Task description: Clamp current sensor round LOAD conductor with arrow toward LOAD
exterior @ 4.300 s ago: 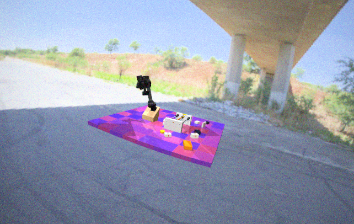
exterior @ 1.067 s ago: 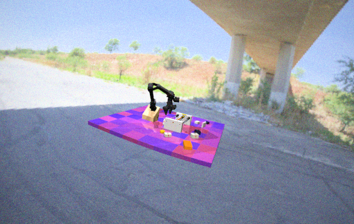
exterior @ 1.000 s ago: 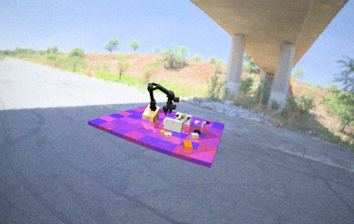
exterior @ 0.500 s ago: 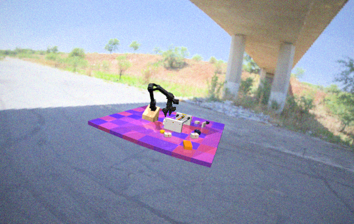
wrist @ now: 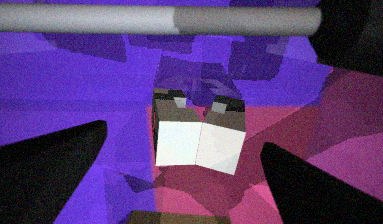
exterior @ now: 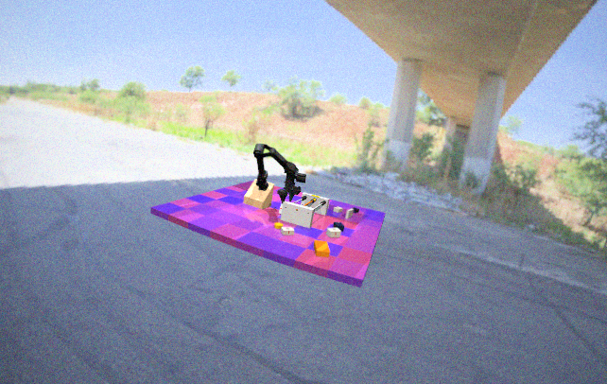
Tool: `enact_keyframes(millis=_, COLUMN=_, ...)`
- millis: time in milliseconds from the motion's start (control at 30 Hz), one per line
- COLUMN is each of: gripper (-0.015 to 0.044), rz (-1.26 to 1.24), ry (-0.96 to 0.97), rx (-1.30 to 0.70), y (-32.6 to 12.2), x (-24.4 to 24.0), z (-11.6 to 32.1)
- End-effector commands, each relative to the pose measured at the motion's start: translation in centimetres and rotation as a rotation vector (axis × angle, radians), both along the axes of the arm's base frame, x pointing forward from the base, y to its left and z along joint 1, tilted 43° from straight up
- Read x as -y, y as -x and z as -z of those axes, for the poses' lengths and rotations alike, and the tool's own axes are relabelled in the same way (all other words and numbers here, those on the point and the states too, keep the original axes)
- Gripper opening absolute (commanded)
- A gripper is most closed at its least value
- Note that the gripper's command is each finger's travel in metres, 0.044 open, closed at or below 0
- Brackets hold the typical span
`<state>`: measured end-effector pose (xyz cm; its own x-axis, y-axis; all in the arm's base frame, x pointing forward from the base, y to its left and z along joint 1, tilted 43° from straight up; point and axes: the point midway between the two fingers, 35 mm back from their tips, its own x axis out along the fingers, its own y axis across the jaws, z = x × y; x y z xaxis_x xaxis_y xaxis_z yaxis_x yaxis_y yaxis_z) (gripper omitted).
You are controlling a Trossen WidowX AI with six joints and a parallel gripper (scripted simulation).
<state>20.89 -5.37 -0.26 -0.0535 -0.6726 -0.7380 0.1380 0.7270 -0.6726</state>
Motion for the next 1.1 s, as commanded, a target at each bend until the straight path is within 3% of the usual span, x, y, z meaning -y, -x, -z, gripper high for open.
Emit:
enact_keyframes(millis=0, gripper=0.0440, rz=-0.005, ry=0.006, rx=-0.010, y=0.3, x=0.5, z=0.5)
enact_keyframes(millis=200, gripper=0.0440, rz=-0.004, ry=0.007, rx=-0.010, y=0.4, x=1.0, z=1.0)
enact_keyframes(millis=333, gripper=0.0335, rz=0.001, ry=0.003, rx=-0.001, y=0.2, x=0.8, z=0.7)
enact_keyframes(millis=867, gripper=0.0228, rz=0.001, ry=0.003, rx=-0.001, y=0.2, x=0.8, z=0.7)
enact_keyframes(millis=1067, gripper=0.0071, rz=-0.002, ry=-0.004, rx=-0.002, y=-0.3, x=-0.5, z=-0.4)
